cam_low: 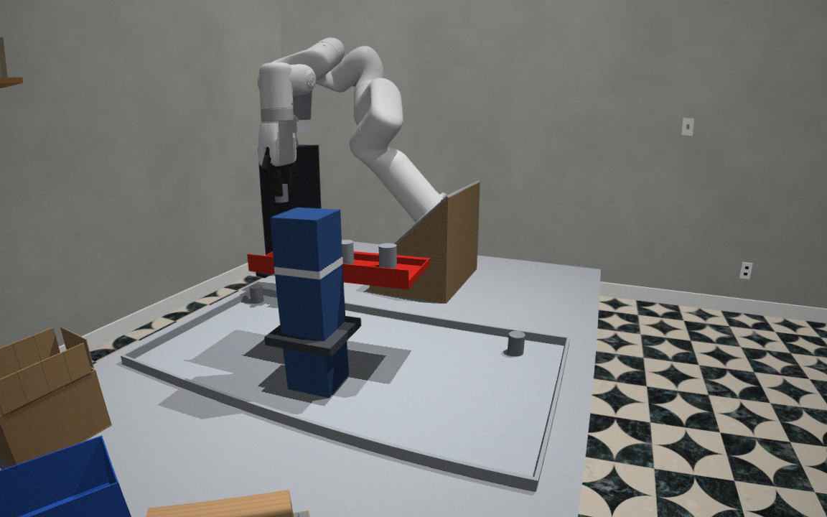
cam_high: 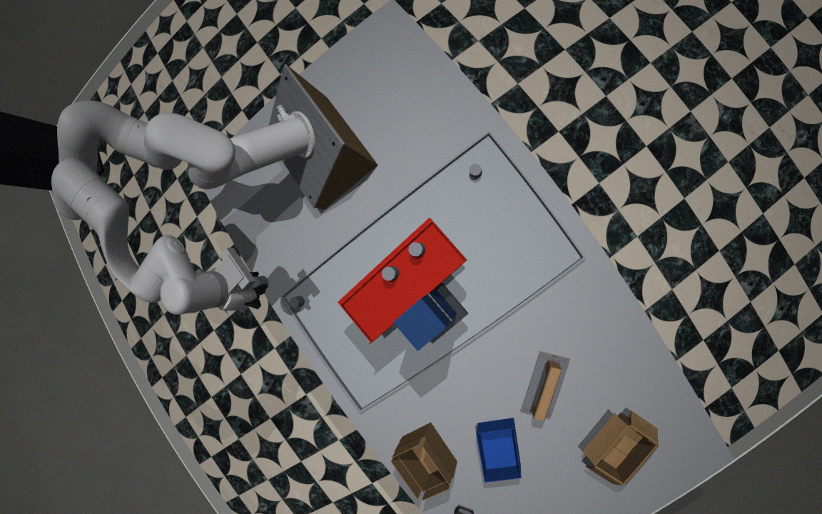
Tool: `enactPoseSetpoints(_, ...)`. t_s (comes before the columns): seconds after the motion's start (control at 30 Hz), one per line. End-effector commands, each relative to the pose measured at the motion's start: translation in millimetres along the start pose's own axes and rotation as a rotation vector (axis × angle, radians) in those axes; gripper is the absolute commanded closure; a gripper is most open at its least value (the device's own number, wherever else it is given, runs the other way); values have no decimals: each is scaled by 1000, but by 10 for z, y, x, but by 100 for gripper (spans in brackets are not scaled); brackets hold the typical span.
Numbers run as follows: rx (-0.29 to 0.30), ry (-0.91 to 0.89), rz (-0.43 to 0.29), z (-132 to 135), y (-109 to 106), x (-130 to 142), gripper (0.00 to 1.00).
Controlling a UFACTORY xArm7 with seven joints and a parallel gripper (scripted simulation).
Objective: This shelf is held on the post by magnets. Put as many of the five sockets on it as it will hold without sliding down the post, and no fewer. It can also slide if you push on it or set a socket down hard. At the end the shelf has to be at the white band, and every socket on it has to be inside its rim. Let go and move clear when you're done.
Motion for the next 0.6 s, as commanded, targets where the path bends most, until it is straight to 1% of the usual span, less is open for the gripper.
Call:
enactPoseSetpoints(0.0,4,0,-1,7,-19,4,100)
enactPoseSetpoints(0.3,4,0,-1,7,-19,4,100)
enactPoseSetpoints(0.37,2,1,-4,29,-18,-36,100)
enactPoseSetpoints(0.4,0,2,-9,71,-17,-116,100)
enactPoseSetpoints(0.47,-4,5,-24,208,-9,-437,100)
enactPoseSetpoints(0.5,-4,5,-24,208,-9,-437,100)
enactPoseSetpoints(0.53,-5,5,-28,279,-3,-668,100)
enactPoseSetpoints(0.57,-5,5,-28,279,-3,-668,100)
Point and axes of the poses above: the point where the finger pads meet when closed, its own y axis out along the fingers, its own z axis across the jaws, x = y × z, the point moved 4 cm from there along -y, back along the fingers, and after that the axes turned 6 degrees about y, right-handed, at the moved point
